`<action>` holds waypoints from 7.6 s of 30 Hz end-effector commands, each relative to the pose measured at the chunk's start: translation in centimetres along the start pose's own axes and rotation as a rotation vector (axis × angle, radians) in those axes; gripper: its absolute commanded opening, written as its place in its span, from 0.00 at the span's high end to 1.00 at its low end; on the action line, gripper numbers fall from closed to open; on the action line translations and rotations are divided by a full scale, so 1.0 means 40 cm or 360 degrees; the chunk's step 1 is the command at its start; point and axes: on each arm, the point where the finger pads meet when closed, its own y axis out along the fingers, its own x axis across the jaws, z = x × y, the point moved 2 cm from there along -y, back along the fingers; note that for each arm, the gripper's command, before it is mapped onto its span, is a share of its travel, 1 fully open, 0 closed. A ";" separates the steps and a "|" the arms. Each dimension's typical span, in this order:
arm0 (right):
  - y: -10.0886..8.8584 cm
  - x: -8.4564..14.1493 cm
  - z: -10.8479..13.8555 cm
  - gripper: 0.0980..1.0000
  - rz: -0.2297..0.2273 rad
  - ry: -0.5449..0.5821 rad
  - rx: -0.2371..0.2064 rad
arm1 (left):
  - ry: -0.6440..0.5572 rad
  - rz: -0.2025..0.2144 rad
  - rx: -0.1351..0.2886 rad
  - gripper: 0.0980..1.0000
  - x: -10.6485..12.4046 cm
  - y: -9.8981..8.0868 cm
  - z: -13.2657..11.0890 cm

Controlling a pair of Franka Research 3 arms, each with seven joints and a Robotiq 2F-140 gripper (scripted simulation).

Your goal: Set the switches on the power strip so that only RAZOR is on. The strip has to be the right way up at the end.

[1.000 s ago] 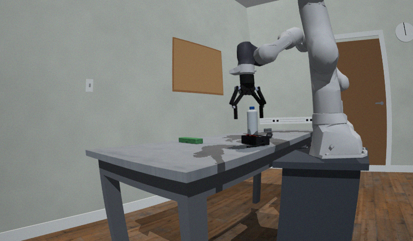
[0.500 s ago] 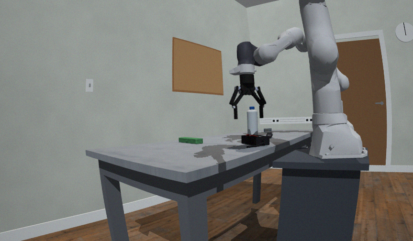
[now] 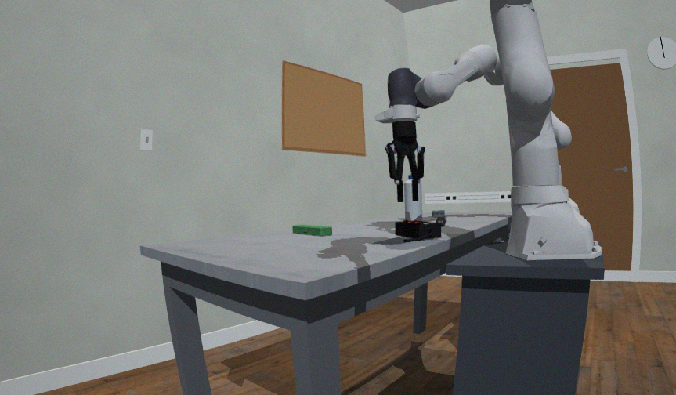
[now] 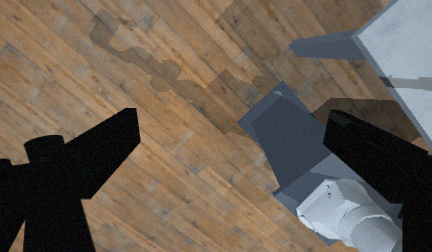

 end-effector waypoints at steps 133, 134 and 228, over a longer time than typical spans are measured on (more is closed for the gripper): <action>0.128 -0.008 -0.003 1.00 0.0005 0.0010 -0.0003 | 0.0000 0.0000 0.0000 0.00 0.000 0.000 0.000; 0.128 -0.008 -0.003 1.00 0.0005 0.0010 -0.0003 | 0.0000 0.0000 0.0000 0.00 0.000 0.000 0.000; 0.128 -0.008 -0.007 1.00 0.0005 0.0010 -0.0003 | 0.0000 0.0000 0.0000 0.00 0.000 0.000 0.000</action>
